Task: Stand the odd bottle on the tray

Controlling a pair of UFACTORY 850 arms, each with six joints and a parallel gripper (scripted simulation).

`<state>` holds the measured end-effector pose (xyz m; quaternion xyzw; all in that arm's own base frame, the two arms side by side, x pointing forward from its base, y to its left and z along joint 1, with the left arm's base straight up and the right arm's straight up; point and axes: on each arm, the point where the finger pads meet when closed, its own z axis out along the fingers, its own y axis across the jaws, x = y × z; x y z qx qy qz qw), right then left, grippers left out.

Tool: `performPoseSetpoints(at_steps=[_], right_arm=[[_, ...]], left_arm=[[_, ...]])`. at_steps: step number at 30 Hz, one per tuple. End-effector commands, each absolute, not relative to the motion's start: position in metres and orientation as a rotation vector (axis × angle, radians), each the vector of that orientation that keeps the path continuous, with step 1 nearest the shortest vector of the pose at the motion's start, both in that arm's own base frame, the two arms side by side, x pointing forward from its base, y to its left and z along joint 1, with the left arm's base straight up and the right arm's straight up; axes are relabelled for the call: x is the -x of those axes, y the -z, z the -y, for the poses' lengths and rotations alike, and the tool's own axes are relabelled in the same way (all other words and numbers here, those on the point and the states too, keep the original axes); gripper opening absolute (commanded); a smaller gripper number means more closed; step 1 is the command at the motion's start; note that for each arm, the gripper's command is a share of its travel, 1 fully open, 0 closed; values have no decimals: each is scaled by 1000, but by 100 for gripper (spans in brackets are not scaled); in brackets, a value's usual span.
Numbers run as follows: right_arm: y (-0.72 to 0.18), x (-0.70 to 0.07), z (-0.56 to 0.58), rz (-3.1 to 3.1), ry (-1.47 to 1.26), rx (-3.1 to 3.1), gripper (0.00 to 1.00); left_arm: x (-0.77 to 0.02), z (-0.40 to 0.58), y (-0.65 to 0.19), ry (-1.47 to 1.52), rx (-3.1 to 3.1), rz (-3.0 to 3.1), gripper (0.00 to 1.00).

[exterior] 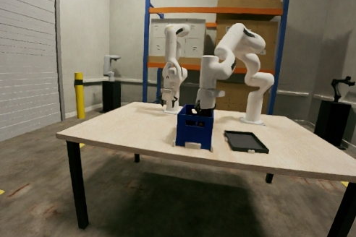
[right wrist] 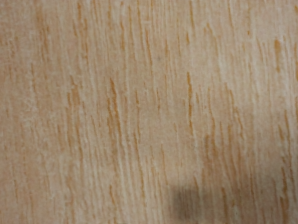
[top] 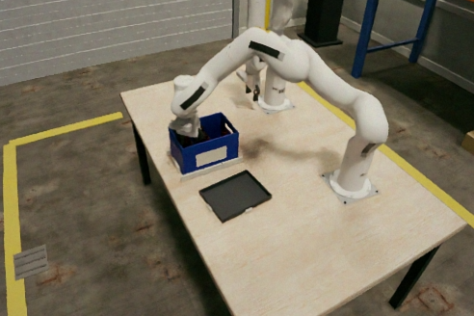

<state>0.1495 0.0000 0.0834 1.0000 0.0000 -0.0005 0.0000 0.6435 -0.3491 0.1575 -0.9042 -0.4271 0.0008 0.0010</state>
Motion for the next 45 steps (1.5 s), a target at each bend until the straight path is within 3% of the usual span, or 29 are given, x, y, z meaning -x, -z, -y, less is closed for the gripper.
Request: performPoseSetpoints(at_steps=[1, 45], right_arm=[[-84, -150, 0, 0, 0, -3142, 100], [-84, -150, 0, 0, 0, -3142, 100]], left_arm=[[-644, 349, -159, 0, 2841, 1342, 66], [-644, 349, -241, 0, 2841, 1342, 66]])
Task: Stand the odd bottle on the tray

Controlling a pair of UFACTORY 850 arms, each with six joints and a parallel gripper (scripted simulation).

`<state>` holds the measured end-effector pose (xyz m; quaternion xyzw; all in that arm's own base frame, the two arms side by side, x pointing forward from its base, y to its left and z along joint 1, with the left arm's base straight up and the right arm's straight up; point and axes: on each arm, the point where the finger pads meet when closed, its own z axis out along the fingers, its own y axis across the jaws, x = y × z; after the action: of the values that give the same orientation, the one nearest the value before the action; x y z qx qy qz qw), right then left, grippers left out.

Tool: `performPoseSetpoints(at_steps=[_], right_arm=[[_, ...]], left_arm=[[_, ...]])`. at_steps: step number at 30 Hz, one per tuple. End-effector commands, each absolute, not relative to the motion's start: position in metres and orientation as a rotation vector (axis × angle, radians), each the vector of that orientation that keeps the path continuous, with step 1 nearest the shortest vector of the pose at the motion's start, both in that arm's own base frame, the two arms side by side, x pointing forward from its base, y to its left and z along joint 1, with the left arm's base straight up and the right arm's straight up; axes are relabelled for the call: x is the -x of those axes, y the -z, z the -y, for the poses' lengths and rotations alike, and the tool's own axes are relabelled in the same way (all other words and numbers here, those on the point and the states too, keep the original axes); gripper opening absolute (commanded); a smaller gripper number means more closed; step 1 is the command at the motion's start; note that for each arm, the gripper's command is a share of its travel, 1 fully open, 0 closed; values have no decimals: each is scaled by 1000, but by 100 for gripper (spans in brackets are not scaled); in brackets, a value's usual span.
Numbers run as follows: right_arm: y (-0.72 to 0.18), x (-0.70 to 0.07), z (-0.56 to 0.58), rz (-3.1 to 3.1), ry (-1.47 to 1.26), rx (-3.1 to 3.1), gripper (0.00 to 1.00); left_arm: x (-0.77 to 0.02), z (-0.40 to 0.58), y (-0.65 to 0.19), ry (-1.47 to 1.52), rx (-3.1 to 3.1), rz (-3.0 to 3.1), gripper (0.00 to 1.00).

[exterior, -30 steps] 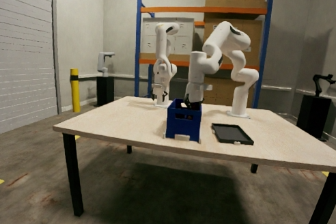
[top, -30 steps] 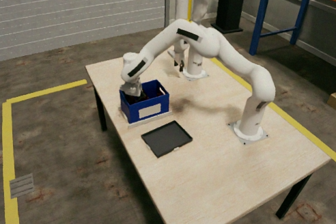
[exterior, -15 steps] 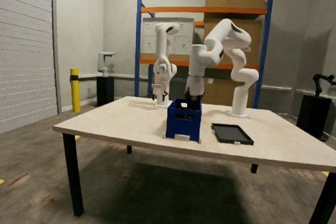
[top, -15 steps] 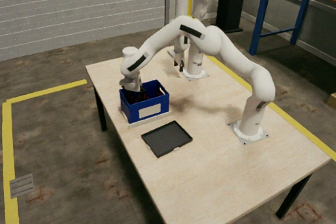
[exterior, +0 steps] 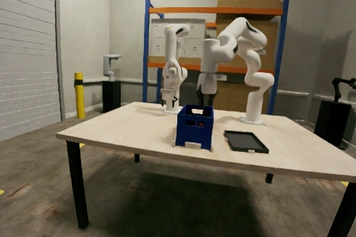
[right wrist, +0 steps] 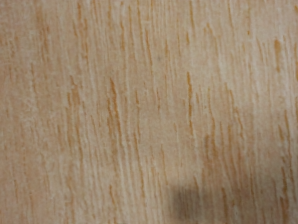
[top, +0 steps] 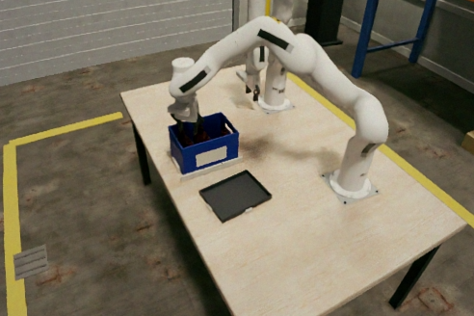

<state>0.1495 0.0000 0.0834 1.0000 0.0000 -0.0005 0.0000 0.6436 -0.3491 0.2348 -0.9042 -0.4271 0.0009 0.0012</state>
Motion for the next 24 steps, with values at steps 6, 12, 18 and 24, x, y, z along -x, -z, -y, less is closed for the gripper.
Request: performPoseSetpoints(at_steps=[6, 12, 18, 24], right_arm=[[-84, -150, 0, 0, 0, -3142, 100], [-84, -150, 0, 0, 0, -3142, 100], [-84, -150, 0, 0, 0, -3142, 100], [-84, -150, 0, 0, 0, -3142, 100]], left_arm=[[-644, 349, -243, 0, 2841, 1342, 66], [-644, 349, -243, 0, 2841, 1342, 0], [-644, 349, -243, 0, 2841, 1342, 0], [-644, 349, -243, 0, 2841, 1342, 0]])
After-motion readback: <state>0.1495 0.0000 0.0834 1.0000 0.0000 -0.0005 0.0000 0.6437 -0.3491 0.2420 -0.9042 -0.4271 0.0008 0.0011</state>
